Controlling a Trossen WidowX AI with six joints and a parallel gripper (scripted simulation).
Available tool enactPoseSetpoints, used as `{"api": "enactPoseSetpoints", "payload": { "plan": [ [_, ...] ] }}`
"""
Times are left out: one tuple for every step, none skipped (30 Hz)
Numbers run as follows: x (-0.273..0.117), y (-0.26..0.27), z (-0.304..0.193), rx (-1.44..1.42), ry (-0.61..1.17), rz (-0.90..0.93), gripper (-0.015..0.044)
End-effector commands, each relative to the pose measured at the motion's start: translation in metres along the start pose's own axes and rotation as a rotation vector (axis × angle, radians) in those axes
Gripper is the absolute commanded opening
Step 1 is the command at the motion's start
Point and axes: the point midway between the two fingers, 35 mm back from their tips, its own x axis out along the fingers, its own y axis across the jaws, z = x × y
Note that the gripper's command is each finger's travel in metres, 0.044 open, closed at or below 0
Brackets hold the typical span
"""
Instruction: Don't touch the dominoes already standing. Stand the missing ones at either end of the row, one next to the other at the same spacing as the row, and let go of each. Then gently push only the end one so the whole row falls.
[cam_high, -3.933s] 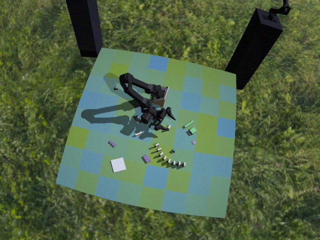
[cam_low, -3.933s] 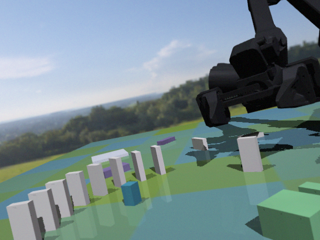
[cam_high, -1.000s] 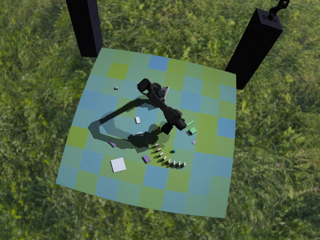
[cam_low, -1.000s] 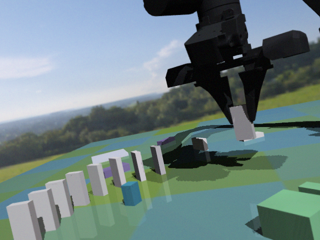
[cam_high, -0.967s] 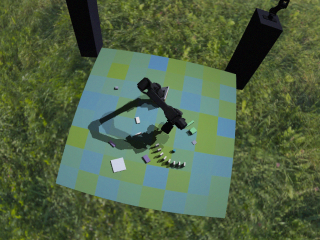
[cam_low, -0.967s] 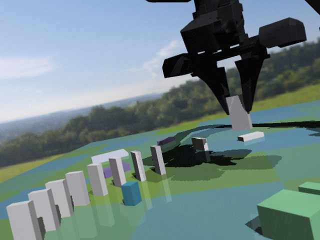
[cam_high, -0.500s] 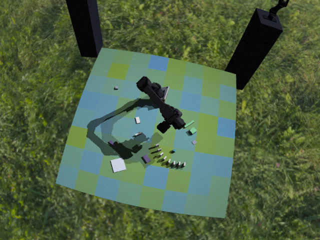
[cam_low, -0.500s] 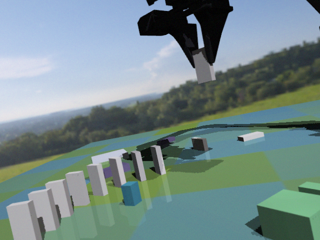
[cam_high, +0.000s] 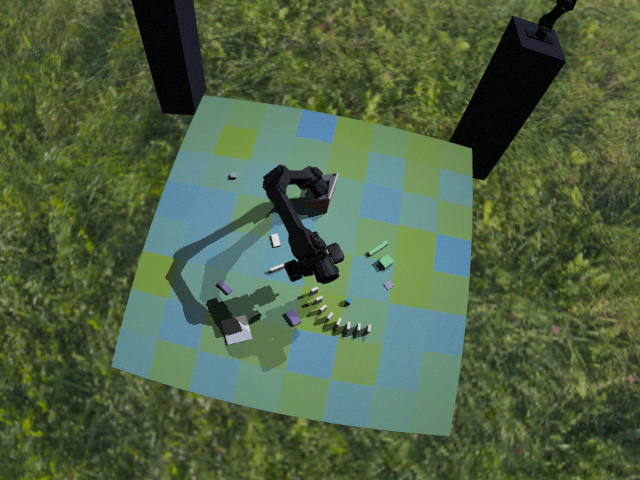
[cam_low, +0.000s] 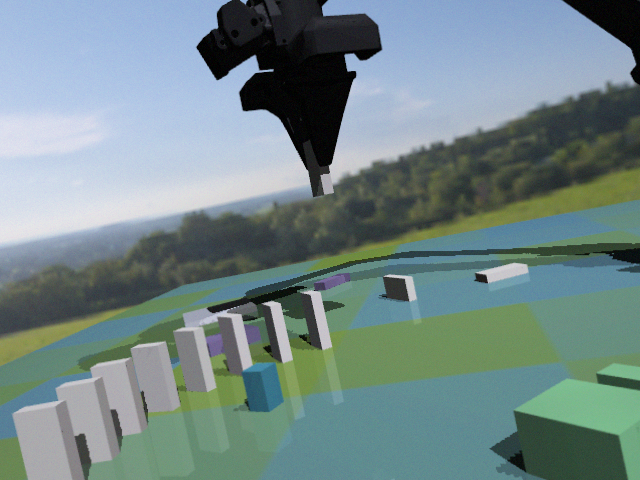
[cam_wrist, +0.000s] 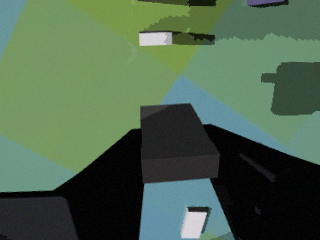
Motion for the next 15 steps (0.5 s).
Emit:
{"api": "enactPoseSetpoints", "payload": {
  "plan": [
    [0.022, -0.003, 0.001, 0.001, 0.016, 0.001, 0.0107],
    [0.028, -0.003, 0.001, 0.001, 0.016, 0.001, 0.0107],
    [0.033, -0.004, 0.002, 0.001, 0.015, 0.001, 0.0107],
    [0.038, -0.004, 0.002, 0.001, 0.015, 0.0, 0.0107],
    [0.043, -0.004, 0.002, 0.001, 0.015, 0.0, 0.0107],
    [0.048, -0.004, 0.002, 0.002, 0.015, 0.0, 0.0107],
    [0.053, -0.004, 0.003, 0.002, 0.015, 0.0, 0.0107],
    [0.059, -0.004, 0.002, 0.002, 0.015, 0.0, 0.0107],
    [0.064, -0.004, 0.002, 0.002, 0.015, 0.0, 0.0107],
    [0.069, -0.004, 0.002, 0.002, 0.015, -0.001, 0.0107],
    [0.074, -0.004, 0.002, 0.002, 0.015, -0.001, 0.0107],
    [0.079, -0.004, 0.001, 0.002, 0.016, -0.001, 0.0107],
    [0.084, -0.004, 0.001, 0.002, 0.016, -0.002, 0.0107],
    [0.089, -0.004, 0.0, 0.002, 0.016, -0.002, 0.0107],
    [0.094, -0.004, 0.0, 0.003, 0.017, -0.002, 0.0107]
  ]
}}
